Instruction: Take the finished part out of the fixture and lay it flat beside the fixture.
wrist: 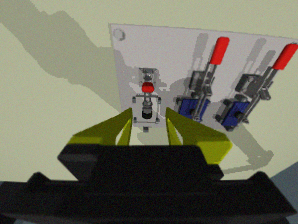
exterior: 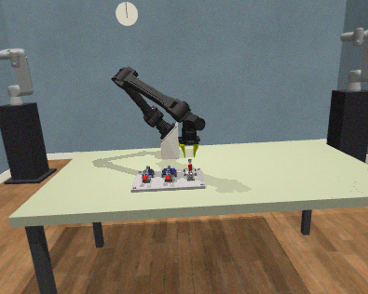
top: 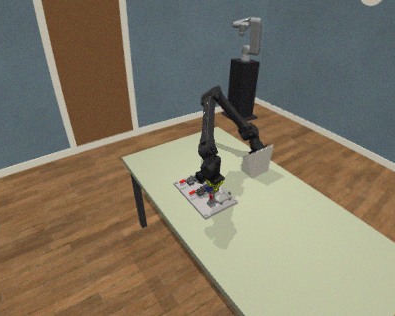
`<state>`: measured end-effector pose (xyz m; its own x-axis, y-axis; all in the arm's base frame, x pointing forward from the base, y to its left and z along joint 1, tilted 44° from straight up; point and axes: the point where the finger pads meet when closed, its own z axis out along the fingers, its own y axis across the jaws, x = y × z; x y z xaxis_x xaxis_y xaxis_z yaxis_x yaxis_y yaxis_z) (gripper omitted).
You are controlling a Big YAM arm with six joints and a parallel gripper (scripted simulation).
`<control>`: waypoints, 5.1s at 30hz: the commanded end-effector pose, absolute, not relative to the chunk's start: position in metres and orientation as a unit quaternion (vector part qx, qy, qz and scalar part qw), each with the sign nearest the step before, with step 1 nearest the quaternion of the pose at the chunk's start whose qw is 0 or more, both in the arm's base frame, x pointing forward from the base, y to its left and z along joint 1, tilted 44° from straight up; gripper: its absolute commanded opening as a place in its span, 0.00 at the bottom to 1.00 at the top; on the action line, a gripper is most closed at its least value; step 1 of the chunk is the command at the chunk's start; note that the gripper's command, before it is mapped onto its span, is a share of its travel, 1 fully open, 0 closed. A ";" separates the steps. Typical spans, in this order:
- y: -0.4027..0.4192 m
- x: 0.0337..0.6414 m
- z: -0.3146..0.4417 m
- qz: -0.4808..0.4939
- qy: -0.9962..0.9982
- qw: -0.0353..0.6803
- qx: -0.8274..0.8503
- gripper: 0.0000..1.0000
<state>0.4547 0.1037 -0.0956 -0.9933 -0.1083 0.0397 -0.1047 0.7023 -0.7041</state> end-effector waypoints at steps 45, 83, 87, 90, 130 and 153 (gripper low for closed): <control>0.092 0.482 -0.112 -0.376 0.926 0.019 -0.025 0.45; 0.091 0.483 -0.114 -0.375 0.927 0.021 -0.022 0.45; 0.091 0.484 -0.114 -0.375 0.927 0.021 -0.022 0.45; 0.091 0.484 -0.113 -0.375 0.927 0.022 -0.021 0.45; 0.092 0.485 -0.113 -0.374 0.927 0.022 -0.021 0.45; 0.088 0.479 -0.117 -0.377 0.926 0.015 -0.029 0.92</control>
